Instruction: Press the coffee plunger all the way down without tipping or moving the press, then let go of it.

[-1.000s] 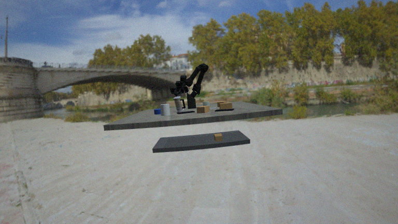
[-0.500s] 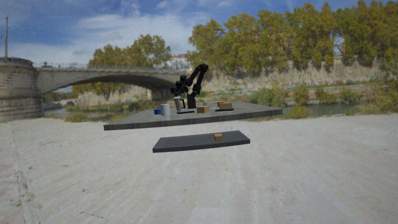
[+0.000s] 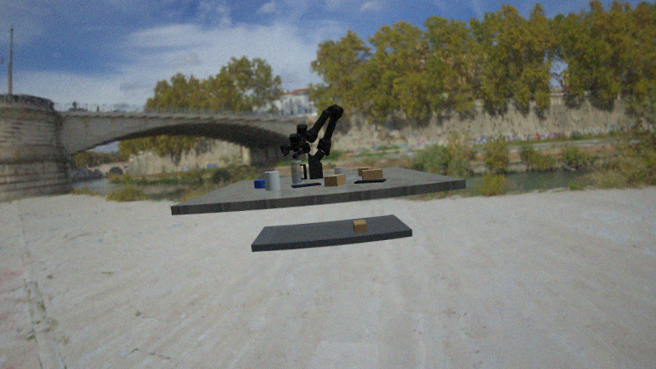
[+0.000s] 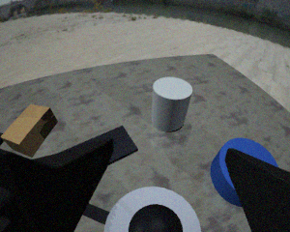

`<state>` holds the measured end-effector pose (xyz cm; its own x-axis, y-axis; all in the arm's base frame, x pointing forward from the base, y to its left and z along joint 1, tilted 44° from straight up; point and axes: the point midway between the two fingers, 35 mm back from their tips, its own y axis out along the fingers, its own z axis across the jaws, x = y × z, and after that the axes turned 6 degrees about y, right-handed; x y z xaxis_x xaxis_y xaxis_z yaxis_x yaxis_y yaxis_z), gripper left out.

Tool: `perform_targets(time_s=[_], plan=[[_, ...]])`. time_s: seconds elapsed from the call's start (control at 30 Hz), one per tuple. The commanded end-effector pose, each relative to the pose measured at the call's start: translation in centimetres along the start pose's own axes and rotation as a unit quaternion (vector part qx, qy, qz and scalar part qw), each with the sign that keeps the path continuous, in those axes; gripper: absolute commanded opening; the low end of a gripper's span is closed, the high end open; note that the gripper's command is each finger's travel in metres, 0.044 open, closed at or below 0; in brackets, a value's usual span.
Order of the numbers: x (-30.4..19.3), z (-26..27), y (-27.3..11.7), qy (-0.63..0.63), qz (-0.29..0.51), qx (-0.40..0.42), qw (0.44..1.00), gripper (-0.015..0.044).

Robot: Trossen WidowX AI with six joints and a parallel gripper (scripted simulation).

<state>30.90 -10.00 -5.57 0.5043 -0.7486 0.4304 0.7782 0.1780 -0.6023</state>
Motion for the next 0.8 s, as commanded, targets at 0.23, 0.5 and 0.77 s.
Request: perform_targets(time_s=[0.23,0.5,0.77], plan=[[3.7,0.4,-5.0,0.001,0.007,-0.004,1.0,0.044],[4.7,0.9,-7.7,0.003,0.008,-0.001,1.0,0.044],[4.6,0.9,-7.6,0.003,0.008,-0.001,1.0,0.044]])
